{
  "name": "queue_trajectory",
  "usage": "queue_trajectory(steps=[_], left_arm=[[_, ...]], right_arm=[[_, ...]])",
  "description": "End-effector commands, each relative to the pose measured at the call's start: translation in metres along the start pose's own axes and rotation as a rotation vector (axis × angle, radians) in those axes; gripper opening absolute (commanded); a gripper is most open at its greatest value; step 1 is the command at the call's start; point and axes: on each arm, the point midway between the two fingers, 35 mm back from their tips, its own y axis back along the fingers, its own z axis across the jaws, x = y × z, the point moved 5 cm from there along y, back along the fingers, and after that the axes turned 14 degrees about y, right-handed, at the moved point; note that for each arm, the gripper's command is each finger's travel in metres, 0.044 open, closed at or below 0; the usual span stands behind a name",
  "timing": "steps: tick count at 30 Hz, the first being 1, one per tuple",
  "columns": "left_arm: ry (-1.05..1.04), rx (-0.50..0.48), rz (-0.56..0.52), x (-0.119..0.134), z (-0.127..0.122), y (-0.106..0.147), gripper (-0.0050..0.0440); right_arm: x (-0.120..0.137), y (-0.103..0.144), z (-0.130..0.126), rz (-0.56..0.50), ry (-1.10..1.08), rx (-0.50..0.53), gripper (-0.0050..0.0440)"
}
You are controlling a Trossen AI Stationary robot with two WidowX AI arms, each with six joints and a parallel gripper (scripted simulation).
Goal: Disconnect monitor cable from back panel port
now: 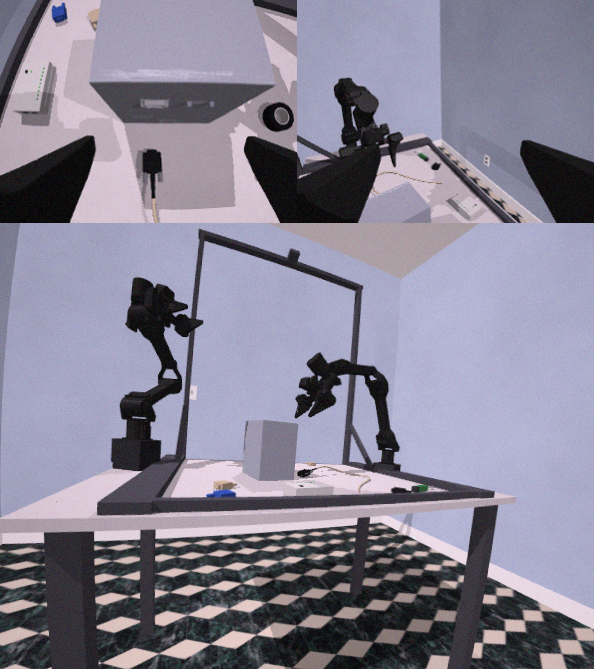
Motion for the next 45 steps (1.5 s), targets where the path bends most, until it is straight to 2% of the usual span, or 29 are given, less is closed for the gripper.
queue_trajectory(steps=[1,4,6,45], left_arm=[[0.006,0.005,-0.009,0.011,0.002,-0.018,0.044],[0.006,0.005,-0.009,0.032,0.007,-0.048,0.044],[0.006,0.005,-0.009,0.039,0.008,-0.055,0.044],[0.006,0.005,-0.009,0.039,0.009,-0.055,0.044]], right_arm=[[-0.003,0.0,0.0,-0.002,0.004,-0.002,0.044],[-0.003,0.0,0.0,-0.002,0.004,-0.002,0.044],[-0.003,0.0,0.0,-0.002,0.004,-0.002,0.044],[-0.003,0.0,0.0,-0.002,0.004,-0.002,0.044]])
